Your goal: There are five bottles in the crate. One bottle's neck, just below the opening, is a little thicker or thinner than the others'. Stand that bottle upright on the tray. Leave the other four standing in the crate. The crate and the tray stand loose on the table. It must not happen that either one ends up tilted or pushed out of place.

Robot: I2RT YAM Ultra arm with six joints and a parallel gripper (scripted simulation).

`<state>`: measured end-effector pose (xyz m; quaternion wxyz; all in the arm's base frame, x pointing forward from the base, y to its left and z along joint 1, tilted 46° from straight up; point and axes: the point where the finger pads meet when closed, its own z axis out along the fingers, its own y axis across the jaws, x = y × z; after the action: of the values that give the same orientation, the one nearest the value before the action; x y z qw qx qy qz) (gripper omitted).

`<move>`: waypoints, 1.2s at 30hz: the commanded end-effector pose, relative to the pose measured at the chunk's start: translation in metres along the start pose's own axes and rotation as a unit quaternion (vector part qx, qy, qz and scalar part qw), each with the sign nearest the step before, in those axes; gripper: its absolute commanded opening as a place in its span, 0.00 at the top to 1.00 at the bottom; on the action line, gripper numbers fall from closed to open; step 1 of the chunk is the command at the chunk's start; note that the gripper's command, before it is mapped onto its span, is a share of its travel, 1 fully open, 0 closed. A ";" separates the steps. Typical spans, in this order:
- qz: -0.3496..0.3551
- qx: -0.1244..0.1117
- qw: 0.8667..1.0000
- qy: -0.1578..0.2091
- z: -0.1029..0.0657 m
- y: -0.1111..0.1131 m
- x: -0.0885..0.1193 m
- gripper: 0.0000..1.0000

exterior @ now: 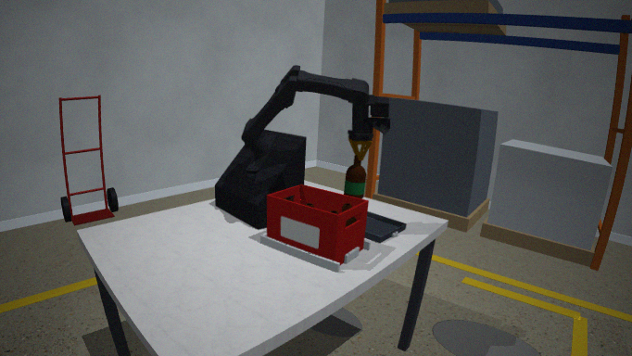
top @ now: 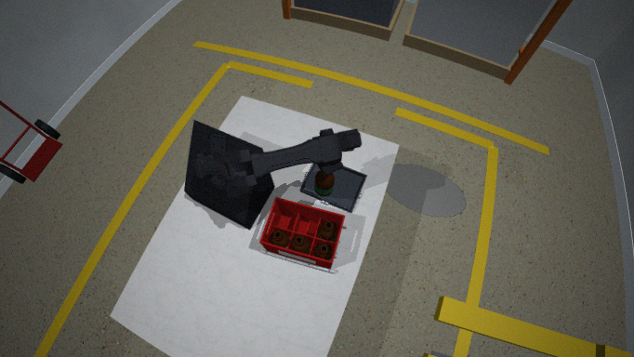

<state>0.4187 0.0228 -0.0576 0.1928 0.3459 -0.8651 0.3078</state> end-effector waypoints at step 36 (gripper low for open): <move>0.004 0.014 0.999 -0.030 0.049 0.031 -0.062 1.00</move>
<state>0.4173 0.0220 -0.1396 0.1920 0.3496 -0.8636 0.3083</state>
